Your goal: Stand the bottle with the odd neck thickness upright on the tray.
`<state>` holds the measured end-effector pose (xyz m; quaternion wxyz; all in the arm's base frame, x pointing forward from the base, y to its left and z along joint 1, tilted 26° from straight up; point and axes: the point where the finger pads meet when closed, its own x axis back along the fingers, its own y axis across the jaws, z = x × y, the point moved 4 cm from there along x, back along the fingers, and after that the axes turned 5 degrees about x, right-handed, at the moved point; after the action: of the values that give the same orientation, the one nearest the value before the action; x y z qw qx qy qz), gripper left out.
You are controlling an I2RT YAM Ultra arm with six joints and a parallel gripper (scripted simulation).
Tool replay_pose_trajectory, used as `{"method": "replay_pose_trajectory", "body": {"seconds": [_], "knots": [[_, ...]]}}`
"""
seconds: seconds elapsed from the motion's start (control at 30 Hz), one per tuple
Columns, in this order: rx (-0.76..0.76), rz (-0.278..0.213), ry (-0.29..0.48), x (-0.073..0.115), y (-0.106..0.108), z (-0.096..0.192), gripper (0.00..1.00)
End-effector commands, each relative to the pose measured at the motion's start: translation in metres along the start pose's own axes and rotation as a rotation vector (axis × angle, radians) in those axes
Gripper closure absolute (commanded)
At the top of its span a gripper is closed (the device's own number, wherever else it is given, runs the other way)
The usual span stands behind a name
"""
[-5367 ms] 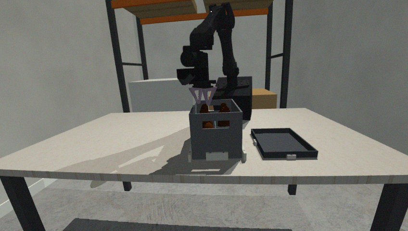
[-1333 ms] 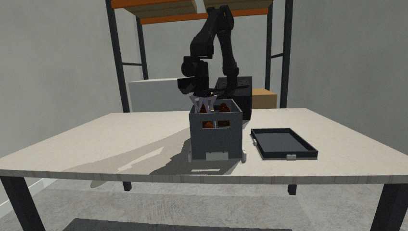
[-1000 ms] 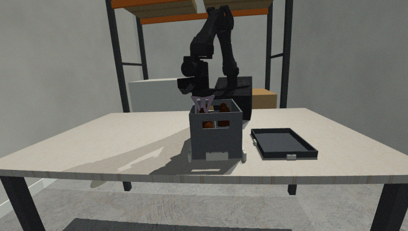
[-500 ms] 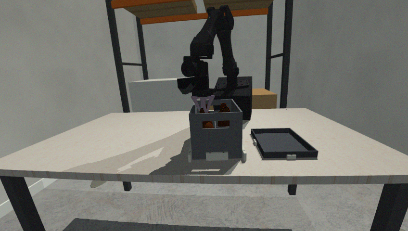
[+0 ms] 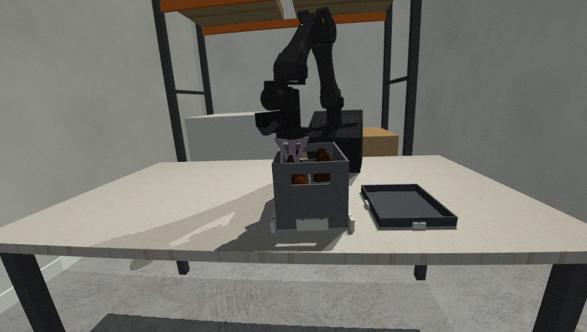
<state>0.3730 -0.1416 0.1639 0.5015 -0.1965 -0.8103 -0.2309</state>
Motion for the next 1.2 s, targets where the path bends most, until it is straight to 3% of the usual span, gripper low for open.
{"method": "replay_pose_trajectory", "body": {"seconds": [0.0, 1.1, 1.13, 1.17], "knots": [[0.0, -0.003, -0.027, 0.0016, 0.0015, -0.0051, 1.0], [0.0, -0.003, -0.027, 0.0016, 0.0015, -0.0051, 1.0], [0.0, -0.003, -0.027, 0.0016, 0.0015, -0.0051, 0.39], [0.0, -0.003, -0.027, 0.0016, 0.0015, -0.0051, 0.39]]}}
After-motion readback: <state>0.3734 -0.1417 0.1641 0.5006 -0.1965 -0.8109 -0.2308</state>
